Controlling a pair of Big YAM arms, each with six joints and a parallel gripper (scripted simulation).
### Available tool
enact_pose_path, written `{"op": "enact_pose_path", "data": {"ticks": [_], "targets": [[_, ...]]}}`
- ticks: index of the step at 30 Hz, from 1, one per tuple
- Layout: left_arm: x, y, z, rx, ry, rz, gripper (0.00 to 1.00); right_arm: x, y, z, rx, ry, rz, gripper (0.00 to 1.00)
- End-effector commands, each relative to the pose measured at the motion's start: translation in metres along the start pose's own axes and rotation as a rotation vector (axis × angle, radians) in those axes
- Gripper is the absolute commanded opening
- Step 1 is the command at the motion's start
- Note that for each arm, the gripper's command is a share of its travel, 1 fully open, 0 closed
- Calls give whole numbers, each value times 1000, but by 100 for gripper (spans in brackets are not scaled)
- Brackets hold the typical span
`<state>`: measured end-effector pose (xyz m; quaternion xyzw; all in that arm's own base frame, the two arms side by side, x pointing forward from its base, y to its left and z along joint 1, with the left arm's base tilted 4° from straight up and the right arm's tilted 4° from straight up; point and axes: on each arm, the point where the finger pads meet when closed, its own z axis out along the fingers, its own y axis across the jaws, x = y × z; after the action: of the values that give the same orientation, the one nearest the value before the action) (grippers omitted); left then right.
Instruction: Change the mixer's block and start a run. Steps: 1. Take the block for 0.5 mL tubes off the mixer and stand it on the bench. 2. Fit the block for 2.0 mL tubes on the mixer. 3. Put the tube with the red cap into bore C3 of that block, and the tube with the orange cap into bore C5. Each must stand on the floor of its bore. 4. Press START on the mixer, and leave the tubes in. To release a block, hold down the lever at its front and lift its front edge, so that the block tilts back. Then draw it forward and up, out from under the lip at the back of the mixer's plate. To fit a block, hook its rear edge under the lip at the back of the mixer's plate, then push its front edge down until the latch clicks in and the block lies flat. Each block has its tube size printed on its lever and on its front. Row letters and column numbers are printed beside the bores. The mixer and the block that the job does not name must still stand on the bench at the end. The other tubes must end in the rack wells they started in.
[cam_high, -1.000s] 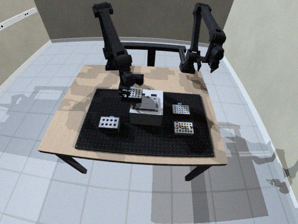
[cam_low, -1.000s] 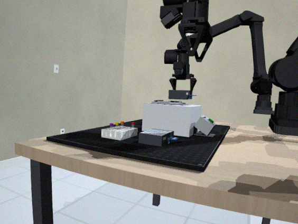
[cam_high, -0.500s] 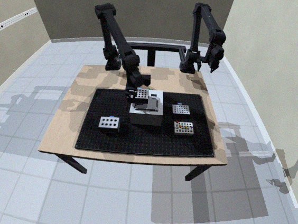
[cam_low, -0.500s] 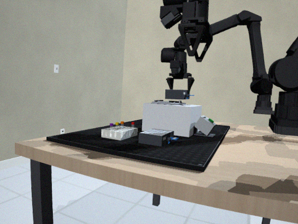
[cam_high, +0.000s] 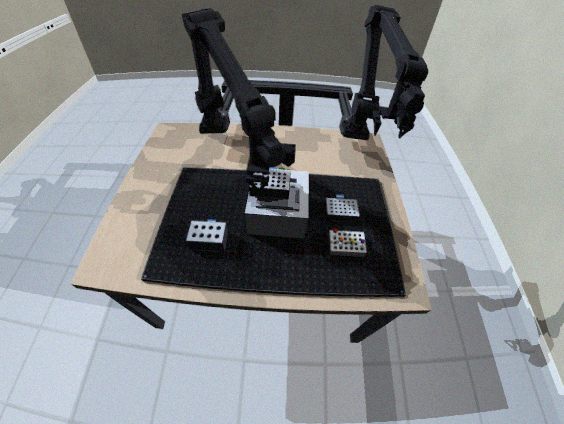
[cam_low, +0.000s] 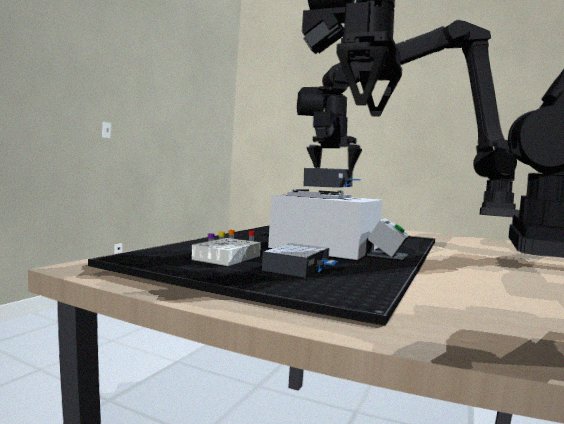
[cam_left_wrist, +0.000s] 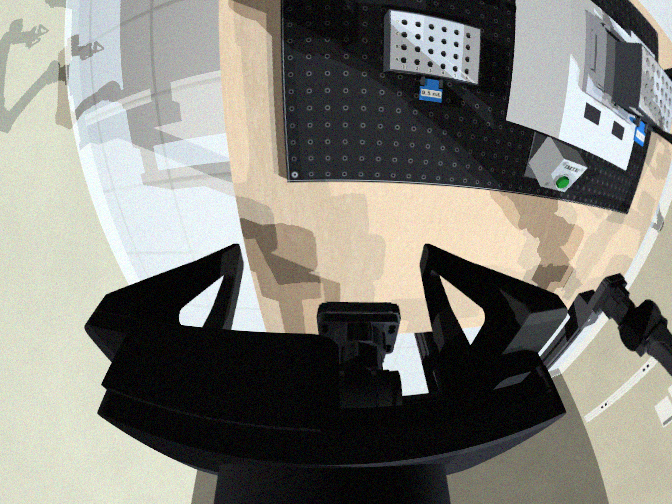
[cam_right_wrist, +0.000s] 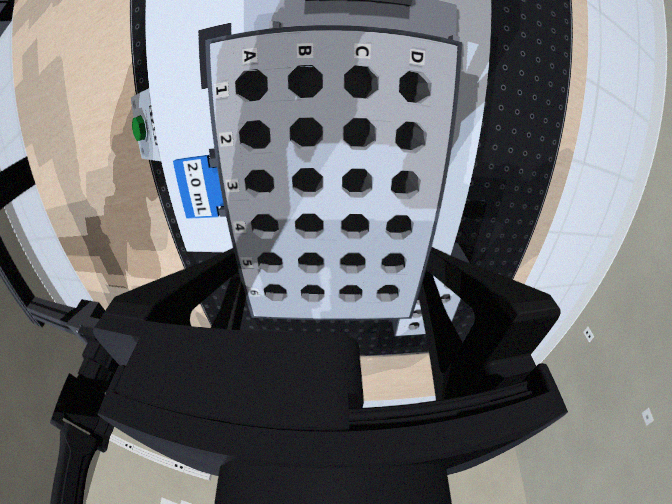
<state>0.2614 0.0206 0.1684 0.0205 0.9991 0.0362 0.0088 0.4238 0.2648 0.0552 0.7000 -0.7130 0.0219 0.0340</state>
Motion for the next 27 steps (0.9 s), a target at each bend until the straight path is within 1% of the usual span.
{"op": "enact_pose_path", "data": {"ticks": [1,4,7,12,16,19,27], "targets": [[-13,2,-17,-1,-48,-14,100,-34,-30,-68,118,-91,0,0],[-9,2,-12,-1,-36,-13,100,-37,-38,-76,135,-105,17,0],[-5,1,-7,0,-24,-12,100,-43,-45,-69,132,-94,30,0],[-1,0,-2,1,-10,-11,100,-68,-32,-64,112,-94,6,0],[0,0,-1,2,-8,-11,100,-67,-28,-67,111,-95,-7,0],[-4,1,-6,1,-21,-11,100,-56,-36,-74,127,-103,2,0],[-11,2,-15,-1,-43,-12,100,-47,-49,-87,162,-126,9,0]]}}
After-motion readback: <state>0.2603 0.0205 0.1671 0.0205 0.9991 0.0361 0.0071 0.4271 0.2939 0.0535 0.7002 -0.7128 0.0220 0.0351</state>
